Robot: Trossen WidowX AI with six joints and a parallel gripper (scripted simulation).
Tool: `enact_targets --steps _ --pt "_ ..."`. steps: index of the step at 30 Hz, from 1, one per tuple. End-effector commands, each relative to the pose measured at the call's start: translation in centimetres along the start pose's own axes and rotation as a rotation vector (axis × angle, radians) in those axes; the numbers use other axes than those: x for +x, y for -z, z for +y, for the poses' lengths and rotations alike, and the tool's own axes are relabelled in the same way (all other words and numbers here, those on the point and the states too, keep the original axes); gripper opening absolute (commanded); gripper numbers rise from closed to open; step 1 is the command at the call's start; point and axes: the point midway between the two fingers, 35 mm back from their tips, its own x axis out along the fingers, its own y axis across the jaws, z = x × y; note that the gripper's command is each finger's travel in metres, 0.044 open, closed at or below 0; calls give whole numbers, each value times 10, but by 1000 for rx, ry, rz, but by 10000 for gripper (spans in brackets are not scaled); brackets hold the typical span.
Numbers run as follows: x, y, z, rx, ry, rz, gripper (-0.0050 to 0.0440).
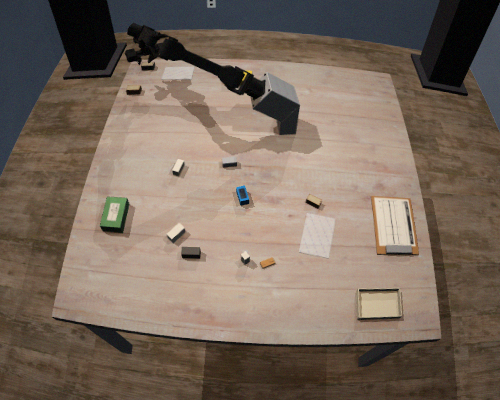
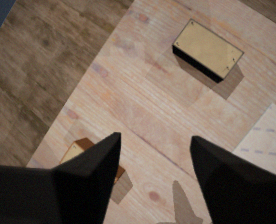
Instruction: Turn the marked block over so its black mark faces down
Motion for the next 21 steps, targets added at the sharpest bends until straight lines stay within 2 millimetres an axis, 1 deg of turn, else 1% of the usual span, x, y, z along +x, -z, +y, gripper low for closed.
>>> enact_targets --steps 1,17,21 --pt "-7 -3 11 -19 -13 -16 440" --pt "-11 2 14 -40 -20 -16 440" --pt "-11 6 14 -56 -23 -12 440"
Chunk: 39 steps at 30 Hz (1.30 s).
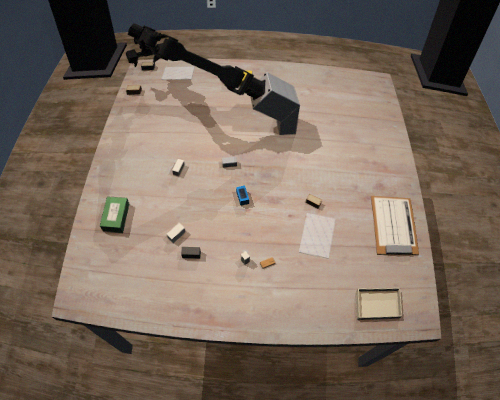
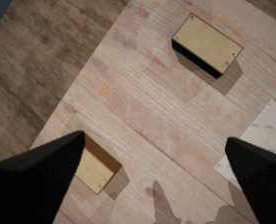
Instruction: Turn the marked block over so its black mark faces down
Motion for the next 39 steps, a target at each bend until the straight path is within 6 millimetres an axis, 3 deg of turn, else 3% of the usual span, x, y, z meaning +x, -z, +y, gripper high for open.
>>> enact_targets --steps 1,13,27,29,39 --pt "-11 2 16 -42 -25 -16 440" --pt "-16 19 14 -107 -33 -11 440" --pt "-29 73 9 -310 -65 20 440" --pt "-29 73 9 -310 -65 20 440" --pt "-47 139 1 -557 -96 48 440"
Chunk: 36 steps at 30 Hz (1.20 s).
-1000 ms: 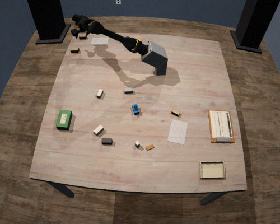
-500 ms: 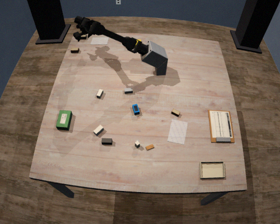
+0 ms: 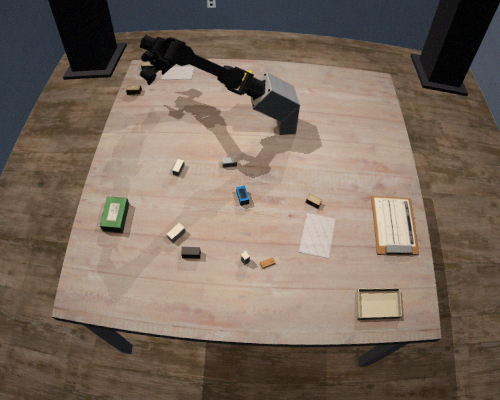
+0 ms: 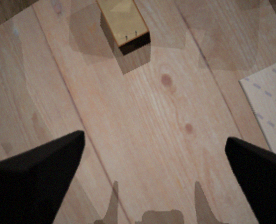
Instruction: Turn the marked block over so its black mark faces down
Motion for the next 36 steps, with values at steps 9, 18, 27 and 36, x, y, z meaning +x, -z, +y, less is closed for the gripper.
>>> enact_targets --steps 9,18,27,36 --pt "-24 74 43 -333 -50 11 440" --pt "-44 165 81 -685 -100 61 440" --pt "-56 218 105 -895 -132 90 440" --pt "-64 258 122 -1049 -156 113 440"
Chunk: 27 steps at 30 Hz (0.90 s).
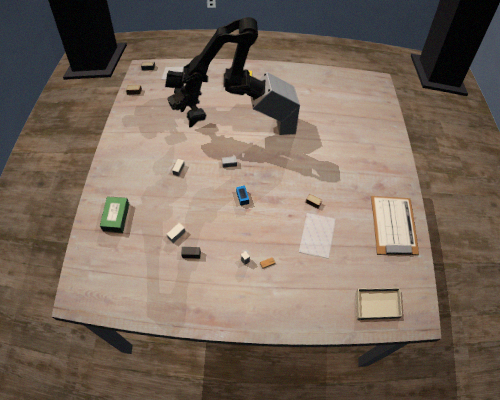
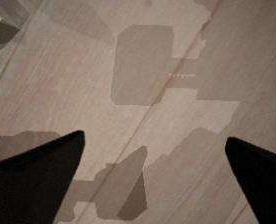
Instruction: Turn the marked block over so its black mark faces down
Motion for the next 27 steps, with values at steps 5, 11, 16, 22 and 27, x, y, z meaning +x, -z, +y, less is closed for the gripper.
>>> enact_targets --steps 5,11,16,22,27 --pt "-3 2 22 -81 10 6 440" --pt "-1 8 50 -184 -11 36 440" --pt "0 10 75 -271 -26 48 440" --pt "-2 11 95 -345 -33 48 440" --pt "-2 11 128 -459 -53 59 440"
